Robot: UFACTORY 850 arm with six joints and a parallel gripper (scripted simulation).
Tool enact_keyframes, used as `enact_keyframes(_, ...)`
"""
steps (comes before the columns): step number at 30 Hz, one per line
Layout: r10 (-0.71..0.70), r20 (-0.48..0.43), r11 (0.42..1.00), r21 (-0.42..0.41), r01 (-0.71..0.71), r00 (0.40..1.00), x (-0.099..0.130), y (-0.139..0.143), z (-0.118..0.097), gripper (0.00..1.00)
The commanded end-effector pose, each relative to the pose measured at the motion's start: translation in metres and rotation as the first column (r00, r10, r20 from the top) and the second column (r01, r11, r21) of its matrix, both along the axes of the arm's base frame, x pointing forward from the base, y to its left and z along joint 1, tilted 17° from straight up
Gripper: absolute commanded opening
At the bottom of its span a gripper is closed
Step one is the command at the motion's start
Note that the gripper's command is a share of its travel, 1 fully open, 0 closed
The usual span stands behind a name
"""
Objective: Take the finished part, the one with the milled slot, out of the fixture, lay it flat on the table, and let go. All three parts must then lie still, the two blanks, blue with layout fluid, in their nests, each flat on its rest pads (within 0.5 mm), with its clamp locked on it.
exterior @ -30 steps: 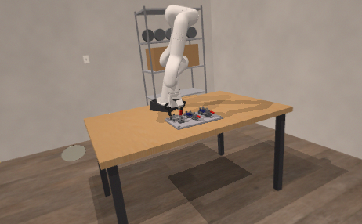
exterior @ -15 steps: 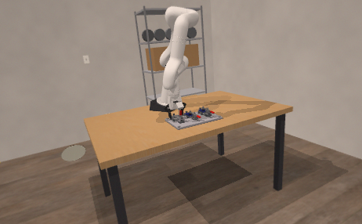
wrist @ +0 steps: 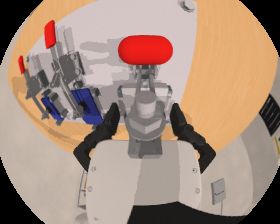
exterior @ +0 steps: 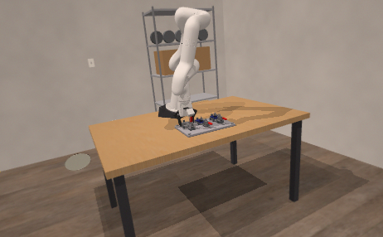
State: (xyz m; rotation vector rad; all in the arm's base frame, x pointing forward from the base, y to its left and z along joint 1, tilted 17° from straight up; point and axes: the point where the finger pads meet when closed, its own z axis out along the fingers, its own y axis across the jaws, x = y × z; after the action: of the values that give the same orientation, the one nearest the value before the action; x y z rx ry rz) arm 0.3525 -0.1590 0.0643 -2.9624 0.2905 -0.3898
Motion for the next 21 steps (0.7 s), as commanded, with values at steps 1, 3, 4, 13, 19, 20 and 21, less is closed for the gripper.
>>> enact_keyframes(1, 0.000, 0.001, 1.000, -0.001, 0.000, 1.000, 0.0004, -0.0003, 0.0003, 1.00)
enact_keyframes(3, 0.000, 0.001, 1.000, -0.001, 0.000, 1.000, 0.0004, -0.0003, 0.0003, 1.00)
enact_keyframes(4, 0.000, 0.001, 1.000, -0.001, 0.000, 1.000, 0.0004, -0.0003, 0.0003, 1.00)
enact_keyframes(13, 0.000, 0.001, 1.000, -0.001, 0.000, 1.000, 0.0004, -0.0003, 0.0003, 0.00)
enact_keyframes(19, 0.000, 0.001, 1.000, -0.001, 0.000, 1.000, 0.0004, -0.0003, 0.0003, 0.00)
enact_keyframes(20, 0.000, 0.001, 1.000, -0.001, 0.000, 1.000, 0.0004, -0.0003, 0.0003, 0.00)
enact_keyframes(21, 0.000, 0.001, 1.000, -0.001, 0.000, 1.000, 0.0004, -0.0003, 0.0003, 0.00)
